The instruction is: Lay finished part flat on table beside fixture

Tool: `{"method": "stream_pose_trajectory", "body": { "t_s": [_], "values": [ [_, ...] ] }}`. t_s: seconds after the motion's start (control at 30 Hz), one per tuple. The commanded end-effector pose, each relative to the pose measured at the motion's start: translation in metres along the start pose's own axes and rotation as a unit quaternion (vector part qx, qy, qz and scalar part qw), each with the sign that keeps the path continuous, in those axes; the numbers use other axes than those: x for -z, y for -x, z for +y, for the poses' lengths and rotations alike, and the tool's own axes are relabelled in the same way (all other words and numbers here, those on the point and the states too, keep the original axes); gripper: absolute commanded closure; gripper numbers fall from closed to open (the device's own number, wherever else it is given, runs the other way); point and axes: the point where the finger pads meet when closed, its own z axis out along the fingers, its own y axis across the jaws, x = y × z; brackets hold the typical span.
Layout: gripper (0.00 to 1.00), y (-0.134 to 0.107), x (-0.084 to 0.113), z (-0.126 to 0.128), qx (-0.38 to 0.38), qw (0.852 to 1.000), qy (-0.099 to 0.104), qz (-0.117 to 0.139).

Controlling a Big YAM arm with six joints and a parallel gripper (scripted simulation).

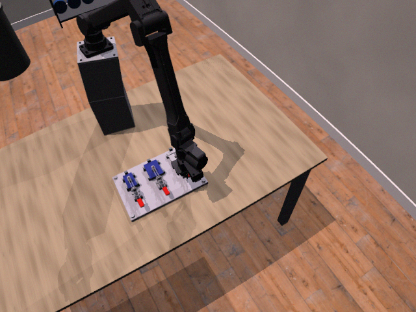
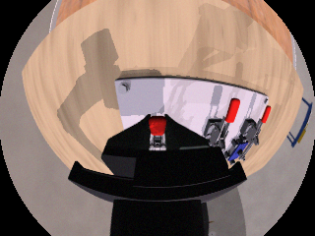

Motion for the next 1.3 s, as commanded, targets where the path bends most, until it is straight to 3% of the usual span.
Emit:
{"method": "stream_pose_trajectory", "body": {
  "t_s": [0.0,1.27],
  "values": [
    [1.0,-0.008,0.025,0.011,-0.001,1.0,0.001,0.01],
    [1.0,-0.026,0.028,0.011,-0.001,1.0,0.001,0.01]
  ]
}}
